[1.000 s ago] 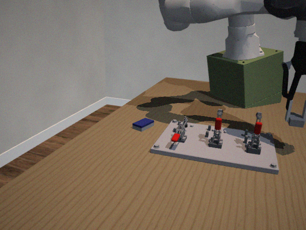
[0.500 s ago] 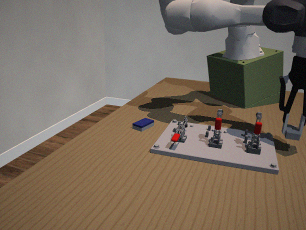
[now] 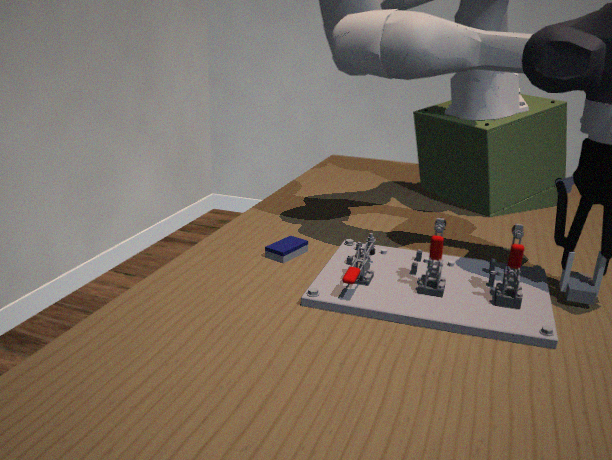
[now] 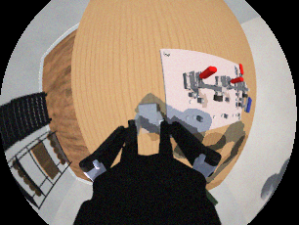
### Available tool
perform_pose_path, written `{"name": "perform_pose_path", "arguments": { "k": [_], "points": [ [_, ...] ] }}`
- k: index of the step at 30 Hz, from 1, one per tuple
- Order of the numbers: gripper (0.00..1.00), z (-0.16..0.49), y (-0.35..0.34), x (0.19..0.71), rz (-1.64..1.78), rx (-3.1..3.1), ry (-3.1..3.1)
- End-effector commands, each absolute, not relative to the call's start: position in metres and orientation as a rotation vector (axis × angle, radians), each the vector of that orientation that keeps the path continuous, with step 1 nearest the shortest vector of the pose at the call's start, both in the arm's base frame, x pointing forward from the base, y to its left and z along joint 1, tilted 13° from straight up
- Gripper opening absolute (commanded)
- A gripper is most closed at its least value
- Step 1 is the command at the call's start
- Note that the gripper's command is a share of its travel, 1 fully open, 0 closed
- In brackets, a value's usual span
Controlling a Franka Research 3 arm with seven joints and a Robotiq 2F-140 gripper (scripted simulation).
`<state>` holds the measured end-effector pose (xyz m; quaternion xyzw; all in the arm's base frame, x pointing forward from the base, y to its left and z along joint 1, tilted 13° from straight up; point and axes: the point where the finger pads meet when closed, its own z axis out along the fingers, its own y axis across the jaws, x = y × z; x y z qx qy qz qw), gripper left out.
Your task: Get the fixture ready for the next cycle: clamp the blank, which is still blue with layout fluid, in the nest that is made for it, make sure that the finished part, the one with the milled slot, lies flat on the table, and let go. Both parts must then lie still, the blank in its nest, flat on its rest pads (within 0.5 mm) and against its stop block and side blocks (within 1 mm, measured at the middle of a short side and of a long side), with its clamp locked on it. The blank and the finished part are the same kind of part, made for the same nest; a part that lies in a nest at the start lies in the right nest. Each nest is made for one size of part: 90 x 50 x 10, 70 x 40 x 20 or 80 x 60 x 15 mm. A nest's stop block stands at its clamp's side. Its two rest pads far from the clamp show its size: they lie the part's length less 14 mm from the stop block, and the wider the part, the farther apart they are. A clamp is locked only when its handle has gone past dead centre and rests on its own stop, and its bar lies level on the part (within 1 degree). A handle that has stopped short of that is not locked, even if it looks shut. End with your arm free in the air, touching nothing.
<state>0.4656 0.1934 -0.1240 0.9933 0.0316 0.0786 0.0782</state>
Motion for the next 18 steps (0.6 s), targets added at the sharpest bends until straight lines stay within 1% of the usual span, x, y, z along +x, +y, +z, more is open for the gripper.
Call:
{"name": "perform_pose_path", "arguments": {
  "k": [1,18],
  "points": [
    [0.0,-0.1248,0.1975,0.4671,0.244,2.981,0.114],
    [0.0,-0.1249,0.1975,0.4671,0.243,2.98,0.128]
  ]
}}
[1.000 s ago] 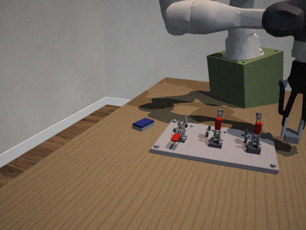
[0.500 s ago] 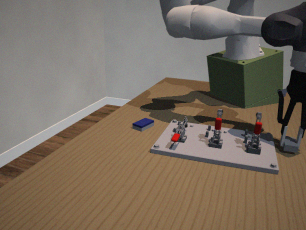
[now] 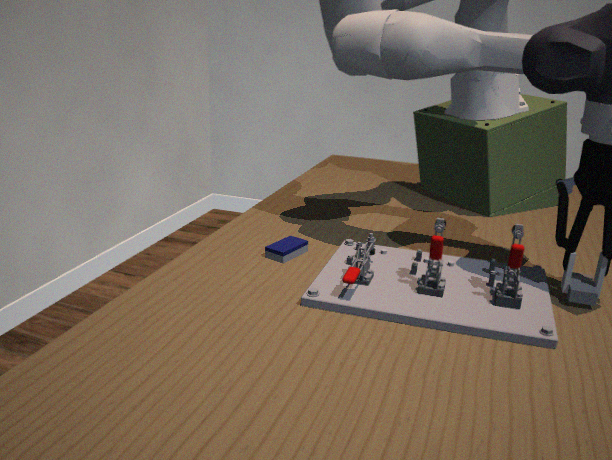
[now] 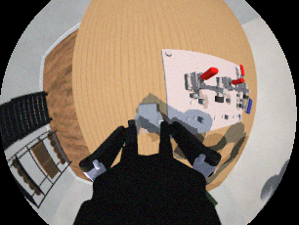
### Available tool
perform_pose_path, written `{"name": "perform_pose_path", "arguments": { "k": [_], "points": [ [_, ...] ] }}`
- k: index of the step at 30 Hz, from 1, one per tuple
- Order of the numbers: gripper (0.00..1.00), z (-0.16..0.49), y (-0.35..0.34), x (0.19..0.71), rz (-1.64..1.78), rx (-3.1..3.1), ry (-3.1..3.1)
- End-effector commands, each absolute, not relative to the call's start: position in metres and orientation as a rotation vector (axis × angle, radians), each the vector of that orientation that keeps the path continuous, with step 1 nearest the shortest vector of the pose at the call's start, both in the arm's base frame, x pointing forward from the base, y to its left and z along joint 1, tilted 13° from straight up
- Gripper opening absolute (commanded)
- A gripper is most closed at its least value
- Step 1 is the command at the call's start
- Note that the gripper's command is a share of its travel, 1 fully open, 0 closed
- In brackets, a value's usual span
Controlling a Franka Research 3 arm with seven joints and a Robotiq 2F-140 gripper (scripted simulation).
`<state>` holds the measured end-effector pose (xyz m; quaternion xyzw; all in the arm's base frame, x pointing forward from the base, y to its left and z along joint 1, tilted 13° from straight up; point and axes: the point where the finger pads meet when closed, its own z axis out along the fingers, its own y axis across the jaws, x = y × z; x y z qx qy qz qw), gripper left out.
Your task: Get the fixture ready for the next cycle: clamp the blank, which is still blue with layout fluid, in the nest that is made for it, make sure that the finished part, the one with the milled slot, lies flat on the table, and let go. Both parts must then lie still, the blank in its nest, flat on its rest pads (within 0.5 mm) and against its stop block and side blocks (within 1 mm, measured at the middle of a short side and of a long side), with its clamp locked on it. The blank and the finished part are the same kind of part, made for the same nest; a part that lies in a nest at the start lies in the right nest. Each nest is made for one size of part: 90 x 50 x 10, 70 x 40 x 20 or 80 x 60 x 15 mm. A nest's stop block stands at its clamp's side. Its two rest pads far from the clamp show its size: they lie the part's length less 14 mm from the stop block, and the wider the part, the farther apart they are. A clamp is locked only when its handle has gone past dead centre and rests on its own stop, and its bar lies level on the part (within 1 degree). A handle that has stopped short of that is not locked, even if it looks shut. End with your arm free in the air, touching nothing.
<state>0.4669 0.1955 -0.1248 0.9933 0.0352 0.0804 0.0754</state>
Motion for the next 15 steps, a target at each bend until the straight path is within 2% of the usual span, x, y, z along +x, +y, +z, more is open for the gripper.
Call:
{"name": "perform_pose_path", "arguments": {
  "k": [1,15],
  "points": [
    [0.0,-0.1249,0.1975,0.4671,0.243,2.98,0.132],
    [0.0,-0.1275,0.1977,0.4673,0.242,2.979,0.137]
  ]
}}
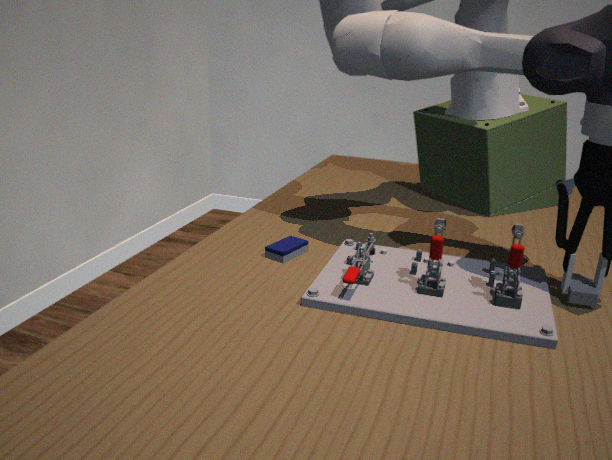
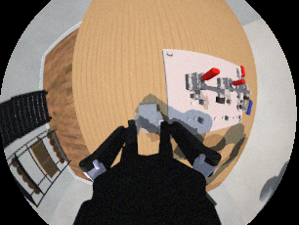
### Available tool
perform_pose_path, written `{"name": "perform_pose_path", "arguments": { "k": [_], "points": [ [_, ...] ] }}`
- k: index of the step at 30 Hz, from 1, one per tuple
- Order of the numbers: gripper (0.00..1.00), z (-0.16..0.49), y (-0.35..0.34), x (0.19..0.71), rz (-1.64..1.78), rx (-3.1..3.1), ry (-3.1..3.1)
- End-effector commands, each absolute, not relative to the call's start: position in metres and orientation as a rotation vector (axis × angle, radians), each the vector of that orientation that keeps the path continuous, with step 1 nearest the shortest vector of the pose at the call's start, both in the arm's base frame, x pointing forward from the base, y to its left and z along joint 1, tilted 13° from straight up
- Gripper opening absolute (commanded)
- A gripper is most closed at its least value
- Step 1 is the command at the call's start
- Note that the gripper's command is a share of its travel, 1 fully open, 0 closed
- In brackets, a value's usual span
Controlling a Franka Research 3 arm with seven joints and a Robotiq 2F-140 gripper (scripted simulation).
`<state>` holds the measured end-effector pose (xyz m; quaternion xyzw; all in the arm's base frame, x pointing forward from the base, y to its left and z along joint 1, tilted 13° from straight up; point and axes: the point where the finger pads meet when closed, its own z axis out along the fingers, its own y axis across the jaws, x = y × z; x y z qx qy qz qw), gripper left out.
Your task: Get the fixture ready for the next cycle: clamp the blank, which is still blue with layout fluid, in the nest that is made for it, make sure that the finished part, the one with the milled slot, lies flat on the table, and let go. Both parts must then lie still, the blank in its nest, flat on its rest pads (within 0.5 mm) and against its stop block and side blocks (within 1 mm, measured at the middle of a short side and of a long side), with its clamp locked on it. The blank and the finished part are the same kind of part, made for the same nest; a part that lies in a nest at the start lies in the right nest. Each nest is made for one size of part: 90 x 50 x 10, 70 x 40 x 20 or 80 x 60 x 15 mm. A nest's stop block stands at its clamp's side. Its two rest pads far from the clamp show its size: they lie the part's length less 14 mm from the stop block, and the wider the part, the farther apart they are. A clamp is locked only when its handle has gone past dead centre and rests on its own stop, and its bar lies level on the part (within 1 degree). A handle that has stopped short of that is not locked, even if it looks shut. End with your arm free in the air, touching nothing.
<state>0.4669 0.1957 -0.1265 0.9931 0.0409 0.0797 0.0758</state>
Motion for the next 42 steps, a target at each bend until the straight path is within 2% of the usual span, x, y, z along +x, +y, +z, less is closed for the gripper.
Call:
{"name": "perform_pose_path", "arguments": {
  "k": [1,24,25,42],
  "points": [
    [0.0,-0.1281,0.1978,0.4673,0.242,2.979,0.137],
    [0.0,-0.1327,0.1981,0.4677,0.242,2.979,0.137],
    [0.4,-0.1327,0.1981,0.4677,0.242,2.979,0.137],
    [0.4,-0.1327,0.1981,0.4677,0.242,2.979,0.137]
  ]
}}
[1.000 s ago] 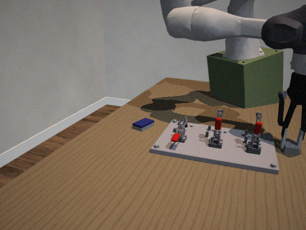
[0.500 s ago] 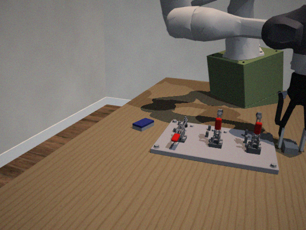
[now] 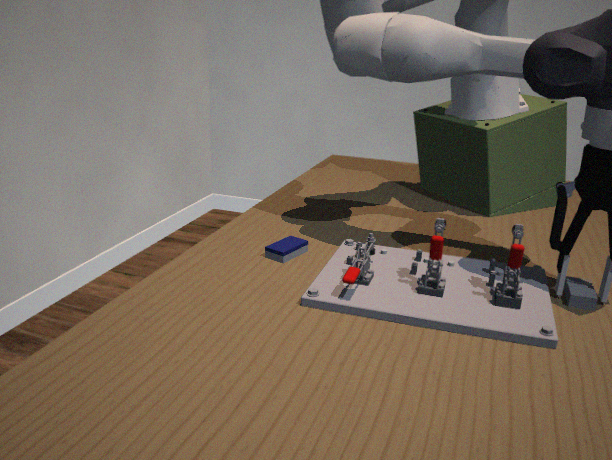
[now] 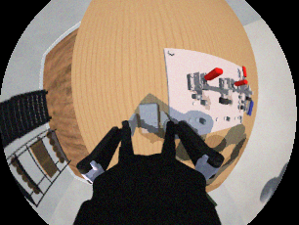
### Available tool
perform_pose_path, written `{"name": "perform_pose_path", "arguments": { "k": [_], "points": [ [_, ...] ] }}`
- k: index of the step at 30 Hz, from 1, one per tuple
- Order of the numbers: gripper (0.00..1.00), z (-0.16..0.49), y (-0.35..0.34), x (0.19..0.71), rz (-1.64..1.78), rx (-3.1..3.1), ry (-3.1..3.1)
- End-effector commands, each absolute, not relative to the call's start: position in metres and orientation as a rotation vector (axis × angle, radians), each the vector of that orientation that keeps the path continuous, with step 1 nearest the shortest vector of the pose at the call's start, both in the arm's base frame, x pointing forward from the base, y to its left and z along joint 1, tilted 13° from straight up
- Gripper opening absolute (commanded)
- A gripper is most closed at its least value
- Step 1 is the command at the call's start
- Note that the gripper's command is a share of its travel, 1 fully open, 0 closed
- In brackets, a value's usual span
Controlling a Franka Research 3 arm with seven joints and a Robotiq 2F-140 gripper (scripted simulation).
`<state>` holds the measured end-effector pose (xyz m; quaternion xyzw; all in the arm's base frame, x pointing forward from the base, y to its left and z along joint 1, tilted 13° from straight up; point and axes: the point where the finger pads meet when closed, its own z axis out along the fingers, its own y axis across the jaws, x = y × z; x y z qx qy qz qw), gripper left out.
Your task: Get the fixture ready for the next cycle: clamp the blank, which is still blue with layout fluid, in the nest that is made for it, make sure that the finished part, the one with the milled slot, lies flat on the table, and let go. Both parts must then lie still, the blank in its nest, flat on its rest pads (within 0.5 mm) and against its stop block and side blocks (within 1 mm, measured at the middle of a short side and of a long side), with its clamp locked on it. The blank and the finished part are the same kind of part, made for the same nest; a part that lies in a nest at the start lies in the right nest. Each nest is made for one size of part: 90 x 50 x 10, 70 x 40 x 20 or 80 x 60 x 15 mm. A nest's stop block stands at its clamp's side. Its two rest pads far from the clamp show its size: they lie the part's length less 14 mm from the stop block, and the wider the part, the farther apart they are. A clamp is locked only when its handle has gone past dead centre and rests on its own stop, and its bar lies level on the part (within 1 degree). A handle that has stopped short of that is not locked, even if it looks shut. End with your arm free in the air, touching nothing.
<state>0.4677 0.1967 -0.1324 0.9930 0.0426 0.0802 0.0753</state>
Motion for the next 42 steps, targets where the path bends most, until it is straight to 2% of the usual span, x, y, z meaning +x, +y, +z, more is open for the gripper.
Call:
{"name": "perform_pose_path", "arguments": {
  "k": [1,24,37,42],
  "points": [
    [0.4,-0.133,0.198,0.468,0.242,2.979,0.137],
    [0.4,-0.125,0.199,0.466,0.242,2.979,0.137],
    [0.4,-0.05,0.21,0.454,0.242,2.979,0.137],
    [0.4,-0.039,0.212,0.452,0.242,2.979,0.137]
  ]
}}
